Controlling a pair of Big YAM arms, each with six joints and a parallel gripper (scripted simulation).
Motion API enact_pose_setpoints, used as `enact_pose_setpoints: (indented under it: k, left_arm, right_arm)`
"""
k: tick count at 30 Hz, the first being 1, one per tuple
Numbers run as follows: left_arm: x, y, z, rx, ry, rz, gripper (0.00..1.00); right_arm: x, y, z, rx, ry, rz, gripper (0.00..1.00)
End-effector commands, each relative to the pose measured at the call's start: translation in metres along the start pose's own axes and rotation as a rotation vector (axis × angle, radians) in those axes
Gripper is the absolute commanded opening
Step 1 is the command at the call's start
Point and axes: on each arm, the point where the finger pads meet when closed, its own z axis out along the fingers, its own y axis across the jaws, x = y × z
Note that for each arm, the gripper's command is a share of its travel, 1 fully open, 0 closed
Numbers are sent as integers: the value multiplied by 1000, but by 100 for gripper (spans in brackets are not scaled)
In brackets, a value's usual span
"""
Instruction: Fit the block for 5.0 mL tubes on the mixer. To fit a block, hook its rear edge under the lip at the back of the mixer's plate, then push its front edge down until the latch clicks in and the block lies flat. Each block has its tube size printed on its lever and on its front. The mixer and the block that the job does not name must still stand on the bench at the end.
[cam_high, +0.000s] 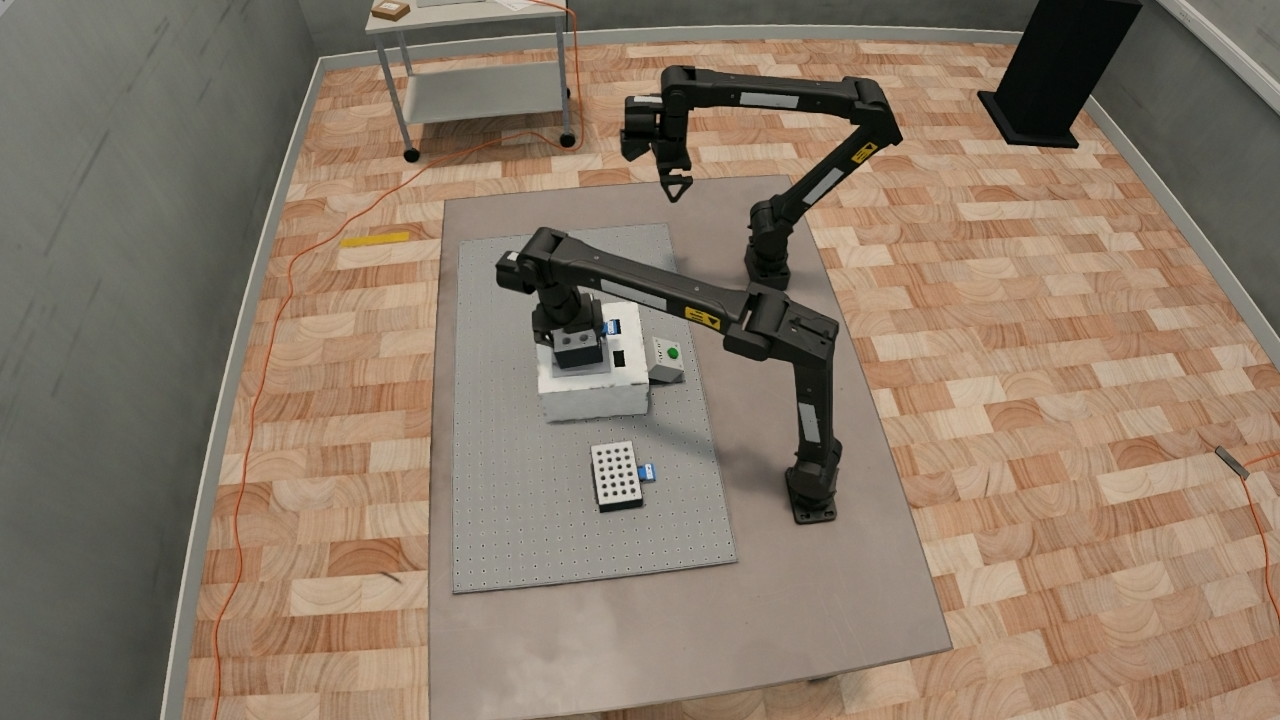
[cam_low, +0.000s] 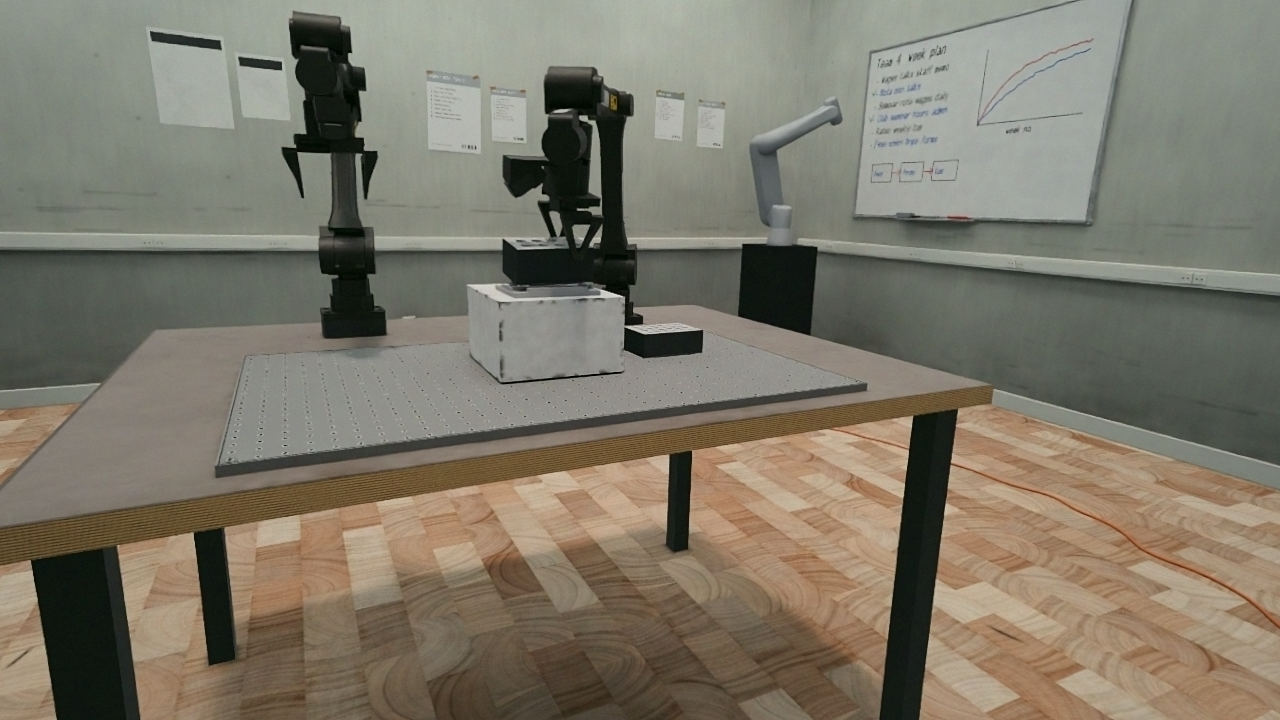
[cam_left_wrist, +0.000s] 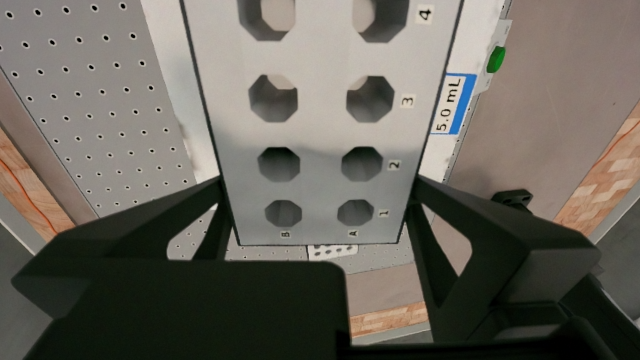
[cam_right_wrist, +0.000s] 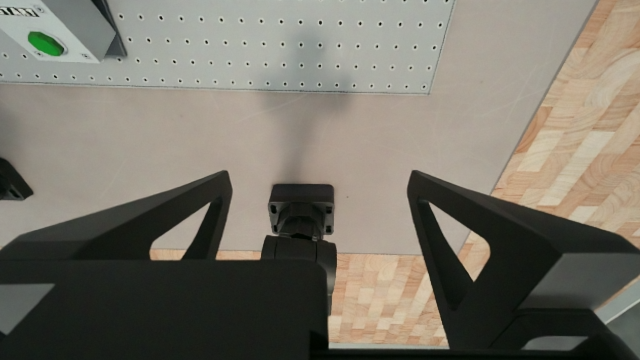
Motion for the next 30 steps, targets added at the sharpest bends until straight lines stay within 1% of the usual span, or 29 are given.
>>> enact_pose_setpoints:
  k: [1,5,9,15,26,30]
  left_arm:
    - [-7,11,-62,-118,-90,13,0]
    - [-8,13,-61,-127,-96,13,0]
    - [-5,10,-51,-103,-82,10,0]
    - [-4,8,-44,-90,-73,9,0]
    - [1,4,-26,-59,-54,6,0]
    - [3,1,-22,-44,-44,4,0]
  right_arm:
    - [-11,-1,-7,1,-32,6,100]
    - [-7,-1,-1,-1,-16,6,100]
    - [-5,0,3,-2,-6,7,100]
    - [-4,0,4,-3,-3,7,100]
    - [-14,-2,-14,4,-47,6,100]
    - [-15,-2,-15,5,-49,6,100]
